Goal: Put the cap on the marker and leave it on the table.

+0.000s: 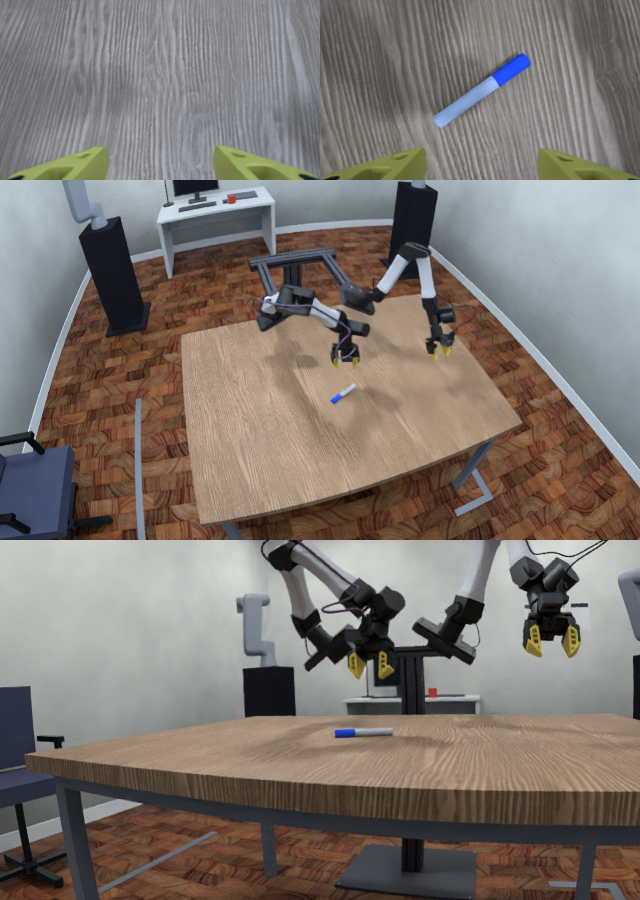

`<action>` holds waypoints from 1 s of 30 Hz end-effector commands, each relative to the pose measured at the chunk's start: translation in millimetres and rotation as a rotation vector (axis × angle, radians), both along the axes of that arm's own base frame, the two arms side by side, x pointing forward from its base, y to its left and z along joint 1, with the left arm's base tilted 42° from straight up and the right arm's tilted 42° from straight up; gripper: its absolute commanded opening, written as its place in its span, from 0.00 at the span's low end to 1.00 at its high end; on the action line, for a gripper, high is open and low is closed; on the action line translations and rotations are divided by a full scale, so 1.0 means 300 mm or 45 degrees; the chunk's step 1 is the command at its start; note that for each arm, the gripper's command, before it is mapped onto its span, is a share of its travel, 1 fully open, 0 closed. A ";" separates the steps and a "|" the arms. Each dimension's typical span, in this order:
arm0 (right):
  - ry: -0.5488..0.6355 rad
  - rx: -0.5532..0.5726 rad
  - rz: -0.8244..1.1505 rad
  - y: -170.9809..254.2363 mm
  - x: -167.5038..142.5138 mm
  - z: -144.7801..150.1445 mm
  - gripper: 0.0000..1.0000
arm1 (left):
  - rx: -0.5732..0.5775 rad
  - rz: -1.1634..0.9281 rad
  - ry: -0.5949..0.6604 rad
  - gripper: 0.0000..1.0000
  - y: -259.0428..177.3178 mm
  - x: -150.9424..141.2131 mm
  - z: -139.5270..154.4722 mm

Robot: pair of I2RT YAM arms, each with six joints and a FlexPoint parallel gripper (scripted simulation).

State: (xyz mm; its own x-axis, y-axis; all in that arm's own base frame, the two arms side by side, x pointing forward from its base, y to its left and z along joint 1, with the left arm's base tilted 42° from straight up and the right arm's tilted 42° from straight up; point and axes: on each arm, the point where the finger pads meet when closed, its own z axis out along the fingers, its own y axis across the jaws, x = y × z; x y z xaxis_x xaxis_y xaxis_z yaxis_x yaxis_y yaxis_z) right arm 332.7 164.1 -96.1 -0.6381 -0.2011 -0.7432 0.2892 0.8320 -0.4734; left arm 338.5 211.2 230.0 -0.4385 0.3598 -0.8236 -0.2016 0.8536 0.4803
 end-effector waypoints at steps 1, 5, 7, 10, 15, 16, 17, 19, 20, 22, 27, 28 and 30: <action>-0.017 0.013 0.020 0.023 0.003 0.009 0.65 | 0.135 -0.168 -0.055 0.65 -0.006 0.041 0.097; -0.018 0.014 0.020 0.023 0.003 0.010 0.65 | 0.137 -0.160 -0.057 0.65 0.009 0.040 0.103; -0.018 0.014 0.020 0.023 0.003 0.010 0.65 | 0.134 -0.134 -0.065 0.65 0.018 0.034 0.113; -0.018 0.014 0.020 0.023 0.003 0.010 0.65 | 0.141 -0.136 -0.072 0.65 0.013 0.032 0.123; -0.018 0.014 0.020 0.023 0.003 0.010 0.65 | 0.141 -0.137 -0.072 0.65 0.012 0.033 0.123; -0.018 0.014 0.020 0.023 0.003 0.010 0.65 | 0.141 -0.137 -0.072 0.65 0.012 0.033 0.123; -0.018 0.014 0.020 0.023 0.003 0.010 0.65 | 0.141 -0.137 -0.072 0.65 0.012 0.033 0.123; -0.018 0.014 0.020 0.023 0.003 0.010 0.65 | 0.141 -0.137 -0.072 0.65 0.012 0.033 0.123; -0.018 0.014 0.020 0.023 0.003 0.010 0.65 | 0.141 -0.137 -0.072 0.65 0.012 0.033 0.123; -0.018 0.014 0.020 0.023 0.003 0.010 0.65 | 0.140 -0.137 -0.072 0.65 0.013 0.033 0.123; -0.018 0.014 0.020 0.023 0.003 0.010 0.65 | 0.140 -0.137 -0.072 0.65 0.013 0.033 0.123; -0.018 0.014 0.020 0.023 0.003 0.010 0.65 | 0.140 -0.137 -0.072 0.65 0.013 0.033 0.123; -0.018 0.014 0.020 0.023 0.003 0.010 0.65 | 0.140 -0.137 -0.072 0.65 0.013 0.033 0.123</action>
State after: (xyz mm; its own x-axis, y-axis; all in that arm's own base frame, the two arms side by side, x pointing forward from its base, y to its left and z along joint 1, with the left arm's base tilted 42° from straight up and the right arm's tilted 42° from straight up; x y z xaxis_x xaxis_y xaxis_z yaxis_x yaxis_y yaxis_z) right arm 332.8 164.3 -96.1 -0.6378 -0.2011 -0.7435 0.2891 0.8323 -0.4731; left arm 345.8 214.1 241.0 -0.3951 0.4492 -0.8013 -0.1231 0.8385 0.5307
